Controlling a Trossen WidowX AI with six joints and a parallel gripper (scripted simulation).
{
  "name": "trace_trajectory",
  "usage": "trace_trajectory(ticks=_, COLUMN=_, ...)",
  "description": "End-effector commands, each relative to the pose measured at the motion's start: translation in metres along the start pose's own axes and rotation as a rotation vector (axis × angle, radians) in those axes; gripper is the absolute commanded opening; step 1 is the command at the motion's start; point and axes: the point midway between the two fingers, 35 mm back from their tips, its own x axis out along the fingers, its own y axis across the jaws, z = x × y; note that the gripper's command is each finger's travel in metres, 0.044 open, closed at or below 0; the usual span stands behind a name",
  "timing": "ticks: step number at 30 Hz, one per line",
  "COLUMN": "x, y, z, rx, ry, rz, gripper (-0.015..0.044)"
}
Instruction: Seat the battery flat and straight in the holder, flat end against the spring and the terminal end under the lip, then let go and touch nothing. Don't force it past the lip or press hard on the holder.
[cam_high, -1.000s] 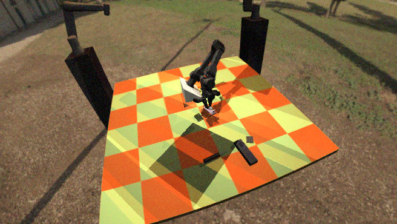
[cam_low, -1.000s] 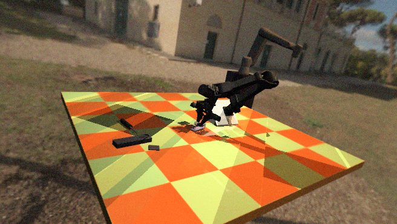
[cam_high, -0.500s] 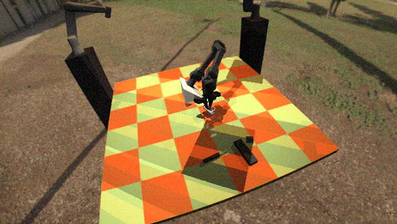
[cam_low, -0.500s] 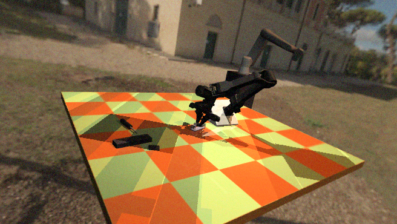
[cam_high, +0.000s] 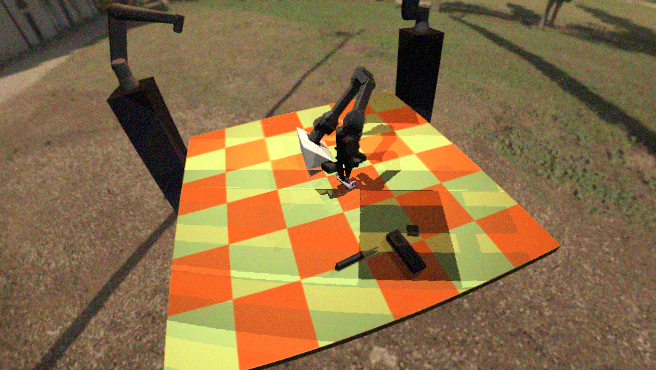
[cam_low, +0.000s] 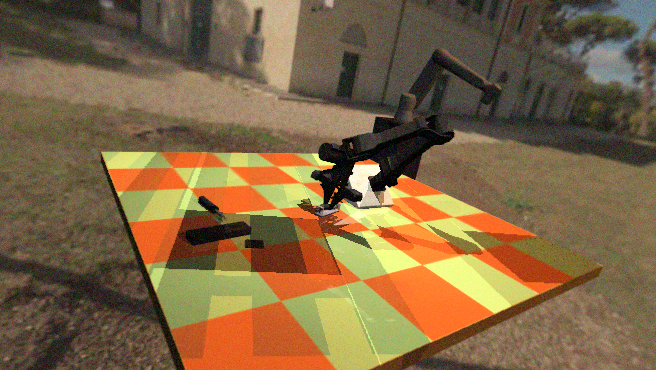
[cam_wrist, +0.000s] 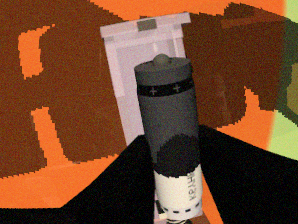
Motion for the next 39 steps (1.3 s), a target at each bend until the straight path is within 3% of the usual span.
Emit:
trace_trajectory(ticks=1, x=0.0020, y=0.0002, z=-0.0036, rx=-0.002, ry=0.040, rz=-0.003, gripper=0.0064)
trace_trajectory(ticks=39, x=0.0054, y=0.0044, z=0.0061, rx=-0.030, ry=0.206, rz=-0.004, gripper=0.0064)
